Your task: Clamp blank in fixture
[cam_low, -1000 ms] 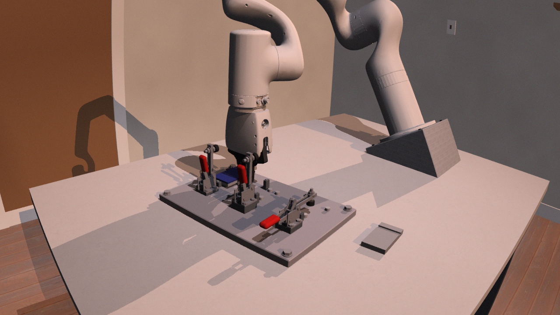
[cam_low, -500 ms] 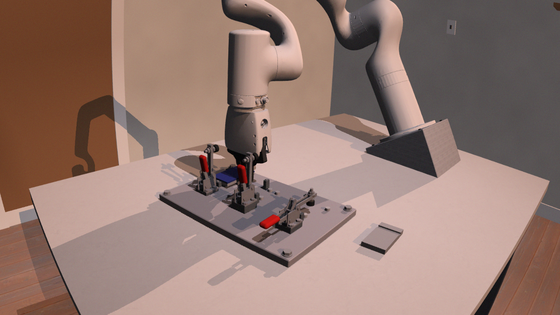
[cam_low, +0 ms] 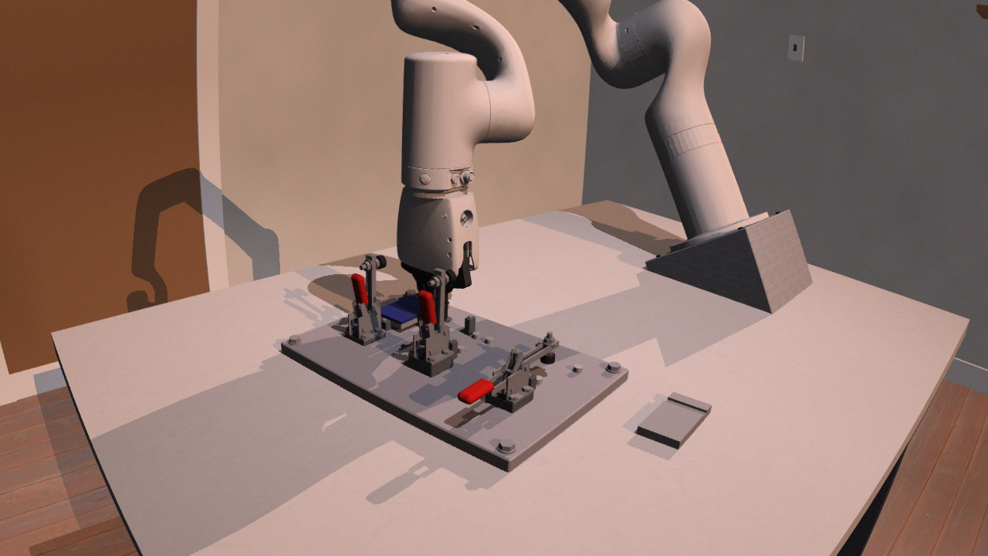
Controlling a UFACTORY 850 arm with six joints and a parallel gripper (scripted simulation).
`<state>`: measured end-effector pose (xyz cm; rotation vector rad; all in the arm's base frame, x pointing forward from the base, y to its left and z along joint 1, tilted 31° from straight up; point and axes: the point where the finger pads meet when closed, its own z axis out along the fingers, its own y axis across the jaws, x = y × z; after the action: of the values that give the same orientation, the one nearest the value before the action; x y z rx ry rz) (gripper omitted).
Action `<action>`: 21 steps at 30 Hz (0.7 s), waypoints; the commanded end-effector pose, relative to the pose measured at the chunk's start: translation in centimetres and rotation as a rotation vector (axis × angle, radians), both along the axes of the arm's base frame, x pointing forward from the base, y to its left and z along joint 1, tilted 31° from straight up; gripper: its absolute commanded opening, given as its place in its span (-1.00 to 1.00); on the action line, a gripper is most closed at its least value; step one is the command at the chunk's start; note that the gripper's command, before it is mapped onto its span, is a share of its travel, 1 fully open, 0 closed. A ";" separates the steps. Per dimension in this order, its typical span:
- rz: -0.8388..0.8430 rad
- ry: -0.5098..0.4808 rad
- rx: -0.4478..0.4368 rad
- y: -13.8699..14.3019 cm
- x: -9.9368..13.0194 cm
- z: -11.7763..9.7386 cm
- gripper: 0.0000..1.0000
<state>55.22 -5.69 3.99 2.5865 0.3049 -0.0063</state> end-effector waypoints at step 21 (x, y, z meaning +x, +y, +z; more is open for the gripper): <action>0.000 -0.001 -0.002 2.8 -0.5 1.5 -1.00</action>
<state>54.74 -3.51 4.43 2.5838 0.3046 -0.0078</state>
